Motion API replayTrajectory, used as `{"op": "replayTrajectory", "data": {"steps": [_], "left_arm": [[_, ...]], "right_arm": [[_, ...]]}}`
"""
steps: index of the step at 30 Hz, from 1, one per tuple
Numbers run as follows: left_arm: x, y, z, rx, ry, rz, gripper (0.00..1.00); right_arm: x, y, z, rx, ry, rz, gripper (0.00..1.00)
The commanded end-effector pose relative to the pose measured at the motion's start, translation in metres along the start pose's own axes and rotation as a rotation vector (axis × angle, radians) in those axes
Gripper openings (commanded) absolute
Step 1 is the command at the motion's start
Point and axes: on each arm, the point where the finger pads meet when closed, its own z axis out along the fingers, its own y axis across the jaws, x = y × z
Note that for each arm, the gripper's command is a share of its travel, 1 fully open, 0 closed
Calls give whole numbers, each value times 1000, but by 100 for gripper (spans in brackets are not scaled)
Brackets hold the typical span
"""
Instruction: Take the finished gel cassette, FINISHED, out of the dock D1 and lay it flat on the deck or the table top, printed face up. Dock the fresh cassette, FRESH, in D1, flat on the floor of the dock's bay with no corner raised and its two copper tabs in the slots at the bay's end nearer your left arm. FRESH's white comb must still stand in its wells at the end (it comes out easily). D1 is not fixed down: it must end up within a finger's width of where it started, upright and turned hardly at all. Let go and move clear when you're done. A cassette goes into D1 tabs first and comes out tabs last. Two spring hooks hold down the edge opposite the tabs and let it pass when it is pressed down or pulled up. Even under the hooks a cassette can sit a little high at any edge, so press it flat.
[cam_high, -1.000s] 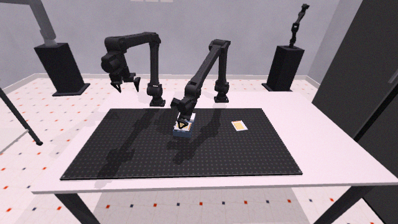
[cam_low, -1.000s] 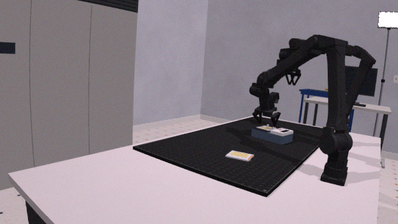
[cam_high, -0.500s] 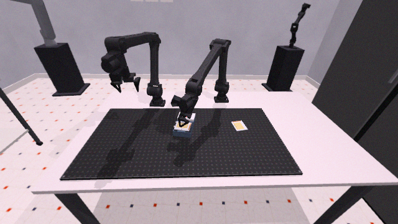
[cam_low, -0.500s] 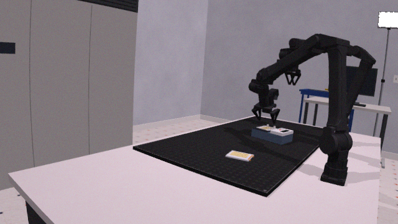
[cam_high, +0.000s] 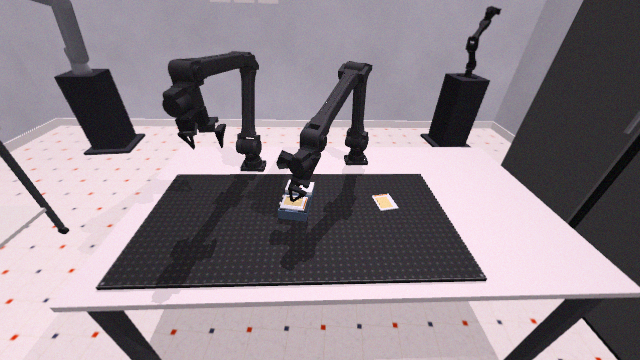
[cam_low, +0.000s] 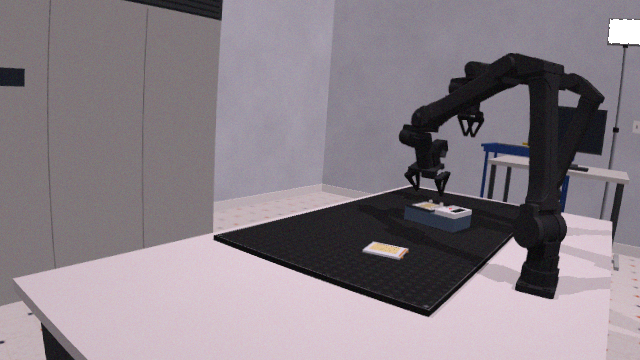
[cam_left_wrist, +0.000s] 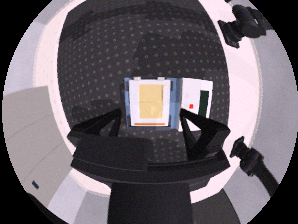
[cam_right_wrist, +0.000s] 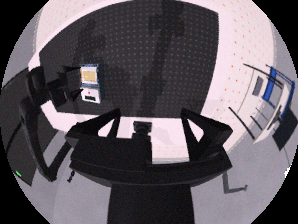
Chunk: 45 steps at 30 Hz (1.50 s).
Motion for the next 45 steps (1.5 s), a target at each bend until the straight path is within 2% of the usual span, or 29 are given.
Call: {"op": "replayTrajectory", "data": {"steps": [1, 13, 22, 27, 29, 40, 45], "left_arm": [[-18, 22, -34, -68, -29, 30, 98], [-18, 22, -50, -72, -30, 31, 98], [-18, 22, -50, -72, -30, 31, 98], [-2, 26, -68, -44, 17, -126, 98], [4, 27, -76, -42, 20, -135, 98], [37, 28, -106, -90, 72, -425, 98], [56, 28, -123, -90, 72, -425, 98]], "right_arm": [[-13, -1, -24, 7, -42, -15, 100], [-13, -1, -24, 7, -42, -15, 100], [-13, -1, -24, 7, -42, -15, 100], [-13, -1, -24, 7, -42, -15, 100], [-13, -1, -24, 7, -42, -15, 100], [-13, -1, -24, 7, -42, -15, 100], [-13, -1, -24, 7, -42, -15, 100]]}}
